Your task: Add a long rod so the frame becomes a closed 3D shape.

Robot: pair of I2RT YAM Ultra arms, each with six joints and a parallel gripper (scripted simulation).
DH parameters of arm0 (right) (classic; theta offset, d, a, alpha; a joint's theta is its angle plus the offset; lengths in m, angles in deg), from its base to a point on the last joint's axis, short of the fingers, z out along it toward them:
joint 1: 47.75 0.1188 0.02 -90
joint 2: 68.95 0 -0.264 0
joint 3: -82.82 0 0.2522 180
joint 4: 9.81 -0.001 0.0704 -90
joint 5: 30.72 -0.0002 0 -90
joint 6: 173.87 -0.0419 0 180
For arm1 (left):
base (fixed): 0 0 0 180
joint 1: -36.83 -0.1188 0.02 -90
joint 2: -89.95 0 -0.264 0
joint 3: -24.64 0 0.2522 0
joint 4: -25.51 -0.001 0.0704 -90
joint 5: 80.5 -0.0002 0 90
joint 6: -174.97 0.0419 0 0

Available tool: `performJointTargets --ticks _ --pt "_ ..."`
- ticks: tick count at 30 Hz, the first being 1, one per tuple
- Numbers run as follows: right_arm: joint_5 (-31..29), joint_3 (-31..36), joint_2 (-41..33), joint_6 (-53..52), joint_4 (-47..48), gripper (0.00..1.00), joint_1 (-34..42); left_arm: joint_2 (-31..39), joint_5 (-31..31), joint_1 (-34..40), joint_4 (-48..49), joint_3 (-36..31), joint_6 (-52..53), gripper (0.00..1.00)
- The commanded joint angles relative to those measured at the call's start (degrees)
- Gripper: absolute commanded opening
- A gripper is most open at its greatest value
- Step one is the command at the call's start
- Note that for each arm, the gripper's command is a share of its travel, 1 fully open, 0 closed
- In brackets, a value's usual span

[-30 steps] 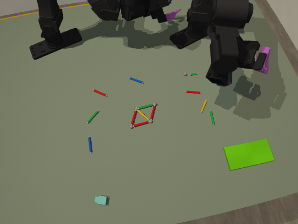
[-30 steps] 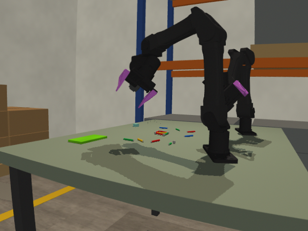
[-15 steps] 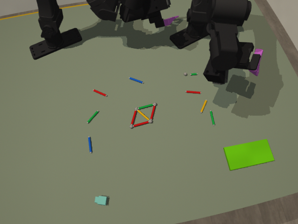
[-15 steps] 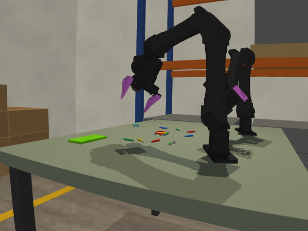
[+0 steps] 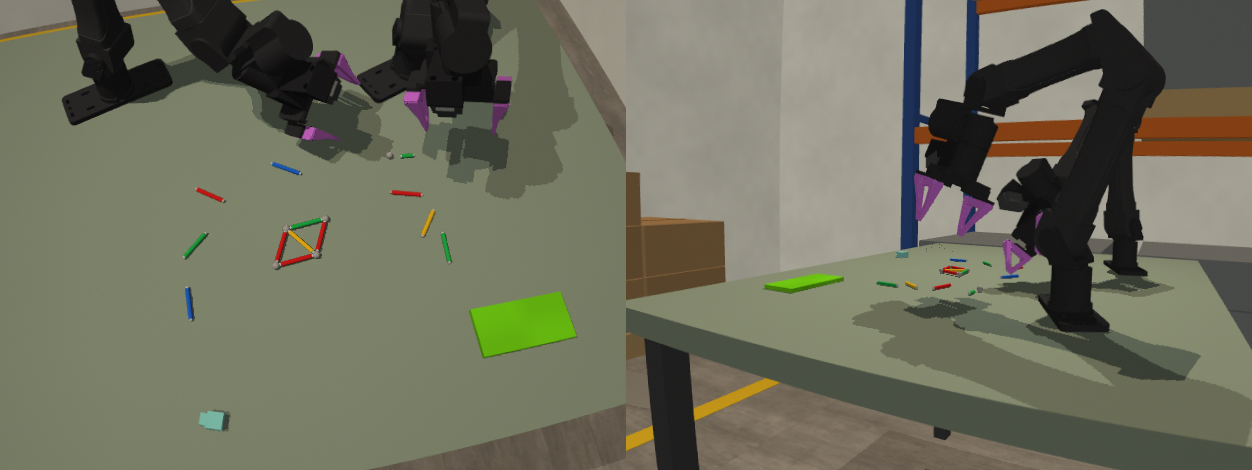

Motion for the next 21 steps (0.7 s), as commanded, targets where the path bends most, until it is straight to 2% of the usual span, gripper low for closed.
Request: performJointTargets --ticks 1,7,9,15,21 --pt "-7.0 -4.6 -0.2 5.7 -11.6 1.00 -6.3 6.8 -7.0 0.3 5.5 -4.3 -4.9 1.00" --pt "-13.3 -15.0 1.3 15.5 -24.4 1.00 -14.1 19.2 -13.1 0.5 9.4 -14.1 -10.8 1.00" --pt "-13.3 -15.0 1.3 15.5 -24.4 1.00 -14.1 19.2 -13.1 0.5 9.4 -14.1 -10.8 1.00" --pt "-17.9 -23.7 2.8 21.4 -33.9 1.00 -18.4 28.6 -15.3 1.6 11.4 -20.8 -15.2 1.00" --pt "-20.0 -28.5 3.6 24.0 -38.2 1.00 -20.7 32.6 -14.5 2.9 11.3 -23.4 -16.4 1.00"
